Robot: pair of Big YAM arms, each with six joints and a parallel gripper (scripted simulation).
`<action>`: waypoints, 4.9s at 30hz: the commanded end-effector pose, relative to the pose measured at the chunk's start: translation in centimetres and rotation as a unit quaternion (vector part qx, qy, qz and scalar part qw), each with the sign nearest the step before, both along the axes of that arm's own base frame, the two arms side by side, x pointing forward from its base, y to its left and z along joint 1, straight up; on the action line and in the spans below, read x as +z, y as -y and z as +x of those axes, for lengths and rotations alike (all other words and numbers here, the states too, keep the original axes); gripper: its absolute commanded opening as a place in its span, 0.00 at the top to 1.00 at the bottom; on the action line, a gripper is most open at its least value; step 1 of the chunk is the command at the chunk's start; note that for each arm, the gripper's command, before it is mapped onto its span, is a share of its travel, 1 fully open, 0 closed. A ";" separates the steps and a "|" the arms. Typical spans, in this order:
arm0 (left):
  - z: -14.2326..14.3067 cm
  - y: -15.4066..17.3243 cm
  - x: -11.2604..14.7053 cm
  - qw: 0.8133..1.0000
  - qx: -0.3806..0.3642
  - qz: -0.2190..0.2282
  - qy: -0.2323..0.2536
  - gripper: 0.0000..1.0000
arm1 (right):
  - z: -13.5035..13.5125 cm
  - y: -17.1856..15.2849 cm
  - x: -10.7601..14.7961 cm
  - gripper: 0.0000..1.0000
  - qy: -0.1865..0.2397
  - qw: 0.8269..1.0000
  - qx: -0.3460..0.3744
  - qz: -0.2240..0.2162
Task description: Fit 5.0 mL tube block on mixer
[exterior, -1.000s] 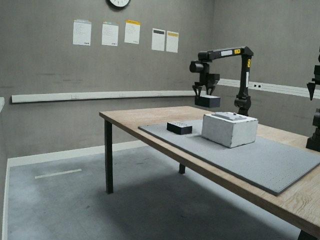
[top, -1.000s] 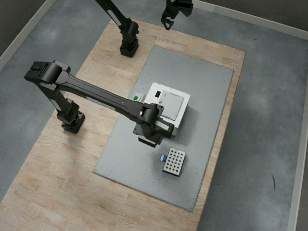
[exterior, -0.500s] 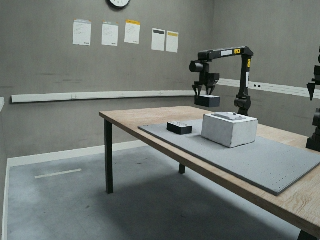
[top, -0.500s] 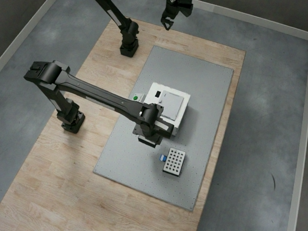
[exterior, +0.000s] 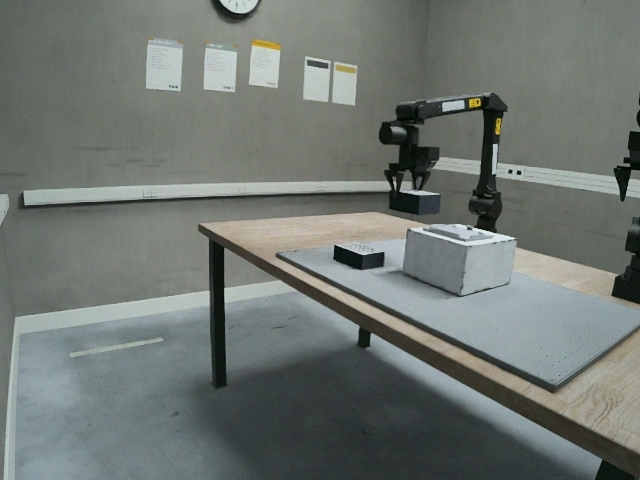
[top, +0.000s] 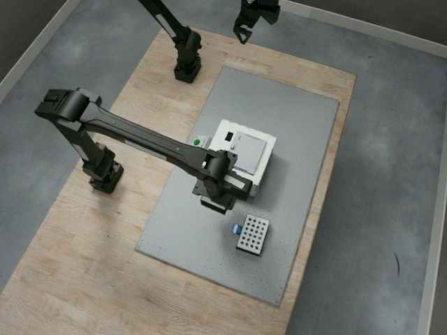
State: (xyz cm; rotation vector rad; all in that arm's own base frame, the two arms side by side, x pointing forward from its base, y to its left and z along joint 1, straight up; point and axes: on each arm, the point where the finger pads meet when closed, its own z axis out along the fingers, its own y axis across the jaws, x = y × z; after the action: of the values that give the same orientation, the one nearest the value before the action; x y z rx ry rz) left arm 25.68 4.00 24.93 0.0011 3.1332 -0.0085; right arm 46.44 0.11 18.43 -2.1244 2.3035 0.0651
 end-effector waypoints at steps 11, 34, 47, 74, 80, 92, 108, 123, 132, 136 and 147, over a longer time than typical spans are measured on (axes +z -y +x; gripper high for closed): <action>1.4 0.0 2.6 1.000 -0.001 0.003 0.027 0.00 | 3.1 0.0 8.0 1.00 0.092 0.996 -0.003 0.003; 0.1 0.3 0.3 1.000 -0.001 -0.002 -0.003 0.00 | 3.2 0.6 7.9 1.00 0.091 0.996 -0.009 0.003; 0.7 0.2 1.2 1.000 -0.001 0.000 0.010 0.00 | 3.2 0.6 7.9 1.00 0.091 0.996 -0.009 0.003; 1.5 0.1 2.7 1.000 -0.002 0.003 0.030 0.00 | 3.6 -2.4 6.9 1.00 0.081 0.996 0.026 0.006; 1.3 0.1 2.3 1.000 -0.002 0.002 0.025 0.00 | 4.0 -3.6 6.1 1.00 0.072 0.997 0.016 0.003; 0.3 0.3 0.4 1.000 -0.002 -0.001 0.002 0.00 | 4.0 -7.6 7.0 1.00 0.079 0.997 0.011 0.010; 1.0 0.2 1.6 1.000 -0.002 0.001 0.018 0.00 | 3.9 -12.0 7.0 1.00 0.073 0.997 0.014 0.017; 1.6 0.1 2.5 1.000 -0.003 0.003 0.030 0.00 | 4.4 -15.0 6.8 1.00 0.069 0.997 0.010 0.020; 1.7 0.1 2.7 0.999 -0.003 0.004 0.033 0.00 | 5.1 -16.0 6.3 1.00 0.067 0.998 0.007 0.013; 1.4 0.1 2.2 1.000 -0.003 0.003 0.027 0.00 | 5.2 -17.3 6.0 1.00 0.065 0.998 0.004 0.021; 0.7 0.3 0.8 1.000 -0.003 0.000 0.010 0.00 | 5.1 -20.2 6.7 1.00 0.067 0.998 0.010 0.021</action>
State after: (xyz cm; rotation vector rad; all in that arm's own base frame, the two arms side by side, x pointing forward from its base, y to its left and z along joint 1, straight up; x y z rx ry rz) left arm 25.75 4.01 25.06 0.0011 3.1314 -0.0080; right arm 47.70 18.43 17.89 -2.1781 2.2842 0.0752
